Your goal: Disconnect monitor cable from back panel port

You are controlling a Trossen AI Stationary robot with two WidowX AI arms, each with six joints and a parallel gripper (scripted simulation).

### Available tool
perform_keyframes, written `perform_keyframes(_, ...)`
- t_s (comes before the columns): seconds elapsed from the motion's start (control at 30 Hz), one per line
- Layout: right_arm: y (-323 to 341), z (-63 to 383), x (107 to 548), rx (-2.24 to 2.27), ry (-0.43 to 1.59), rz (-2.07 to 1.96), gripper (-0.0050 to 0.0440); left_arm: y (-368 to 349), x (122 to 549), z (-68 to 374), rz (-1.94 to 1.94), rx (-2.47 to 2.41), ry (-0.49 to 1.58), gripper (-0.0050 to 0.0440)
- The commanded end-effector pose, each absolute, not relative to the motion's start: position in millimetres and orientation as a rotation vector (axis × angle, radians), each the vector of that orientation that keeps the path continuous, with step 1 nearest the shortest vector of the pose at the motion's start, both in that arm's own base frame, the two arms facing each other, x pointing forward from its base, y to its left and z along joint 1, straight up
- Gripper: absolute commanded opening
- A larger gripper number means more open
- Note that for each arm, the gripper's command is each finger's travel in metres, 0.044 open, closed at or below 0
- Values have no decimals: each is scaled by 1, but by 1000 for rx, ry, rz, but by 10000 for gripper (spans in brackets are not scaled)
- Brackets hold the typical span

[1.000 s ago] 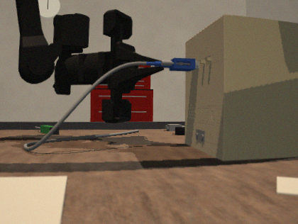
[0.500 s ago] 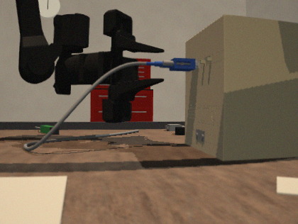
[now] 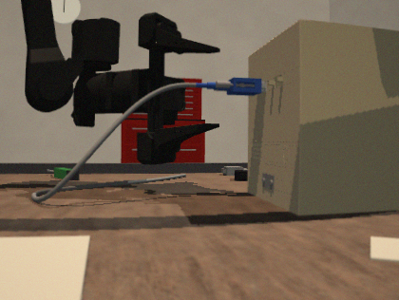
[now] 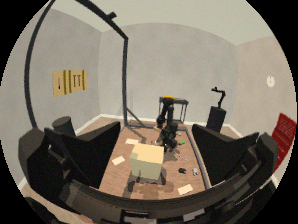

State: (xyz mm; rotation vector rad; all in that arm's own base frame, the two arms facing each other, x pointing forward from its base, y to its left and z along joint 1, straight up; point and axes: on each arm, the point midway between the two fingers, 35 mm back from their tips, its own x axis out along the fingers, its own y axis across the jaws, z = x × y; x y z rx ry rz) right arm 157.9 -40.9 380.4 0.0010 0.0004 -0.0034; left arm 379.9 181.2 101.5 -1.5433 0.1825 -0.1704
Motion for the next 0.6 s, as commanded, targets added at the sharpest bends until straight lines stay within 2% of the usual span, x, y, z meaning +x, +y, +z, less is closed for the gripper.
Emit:
perform_keyframes(0.0, -39, 384, 158, -6, -1, 0, 440, 182, 381, 109, -180, -1532, 171, 440)
perform_keyframes(0.57, -39, 384, 158, -6, -1, 0, 440, 187, 391, 125, -30, -1175, 228, 440)
